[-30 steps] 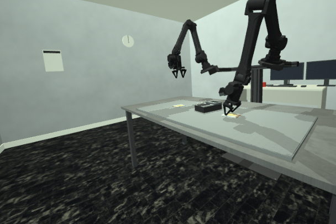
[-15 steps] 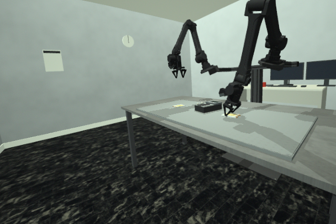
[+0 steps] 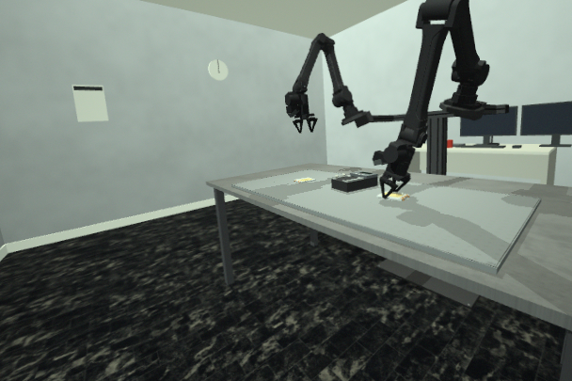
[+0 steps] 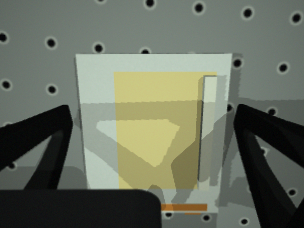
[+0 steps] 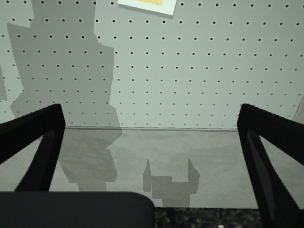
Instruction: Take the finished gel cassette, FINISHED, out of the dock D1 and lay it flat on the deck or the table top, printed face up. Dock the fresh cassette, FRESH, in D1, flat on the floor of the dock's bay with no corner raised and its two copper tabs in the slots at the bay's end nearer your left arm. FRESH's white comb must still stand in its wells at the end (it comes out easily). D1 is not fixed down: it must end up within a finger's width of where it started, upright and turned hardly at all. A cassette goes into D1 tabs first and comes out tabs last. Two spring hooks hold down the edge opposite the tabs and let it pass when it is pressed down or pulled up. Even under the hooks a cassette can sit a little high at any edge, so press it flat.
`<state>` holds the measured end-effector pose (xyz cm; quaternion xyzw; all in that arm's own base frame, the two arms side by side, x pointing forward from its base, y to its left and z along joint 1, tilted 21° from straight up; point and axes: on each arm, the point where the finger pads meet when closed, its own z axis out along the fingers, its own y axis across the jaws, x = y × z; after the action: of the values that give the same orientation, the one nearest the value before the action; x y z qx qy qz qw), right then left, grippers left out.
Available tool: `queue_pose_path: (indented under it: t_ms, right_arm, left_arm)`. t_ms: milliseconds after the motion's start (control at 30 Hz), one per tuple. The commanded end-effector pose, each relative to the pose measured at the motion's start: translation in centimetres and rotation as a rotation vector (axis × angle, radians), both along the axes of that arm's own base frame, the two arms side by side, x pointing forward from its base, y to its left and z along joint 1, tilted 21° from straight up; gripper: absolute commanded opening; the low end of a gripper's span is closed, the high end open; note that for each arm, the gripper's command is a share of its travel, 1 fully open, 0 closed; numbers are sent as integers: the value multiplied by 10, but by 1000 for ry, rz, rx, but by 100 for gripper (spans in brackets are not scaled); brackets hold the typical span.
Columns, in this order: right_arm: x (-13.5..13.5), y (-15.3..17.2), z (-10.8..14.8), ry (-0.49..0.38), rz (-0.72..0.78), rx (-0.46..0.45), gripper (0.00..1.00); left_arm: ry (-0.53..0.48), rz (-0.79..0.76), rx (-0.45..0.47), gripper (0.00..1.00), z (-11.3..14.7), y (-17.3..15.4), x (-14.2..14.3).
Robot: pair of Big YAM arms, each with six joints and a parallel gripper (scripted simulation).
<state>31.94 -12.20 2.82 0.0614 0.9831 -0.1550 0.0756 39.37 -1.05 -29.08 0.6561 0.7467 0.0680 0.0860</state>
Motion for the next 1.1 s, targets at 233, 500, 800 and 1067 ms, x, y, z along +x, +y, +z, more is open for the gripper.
queue_pose_path:
  t_ms: [233, 500, 800, 1067]
  right_arm:
    - [14, 2, 10, -23, 7, -6, 100]
    - [14, 2, 10, -23, 7, -6, 100]
    - [14, 2, 10, -23, 7, -6, 100]
    - [14, 2, 10, -23, 7, -6, 100]
  left_arm:
    - [-4, -2, -1, 0, -3, 2, 0]
    - [-4, -2, -1, 0, 2, -1, 2]
    - [-4, -2, -1, 0, 2, -1, 2]
    - [-4, -2, -1, 0, 2, -1, 2]
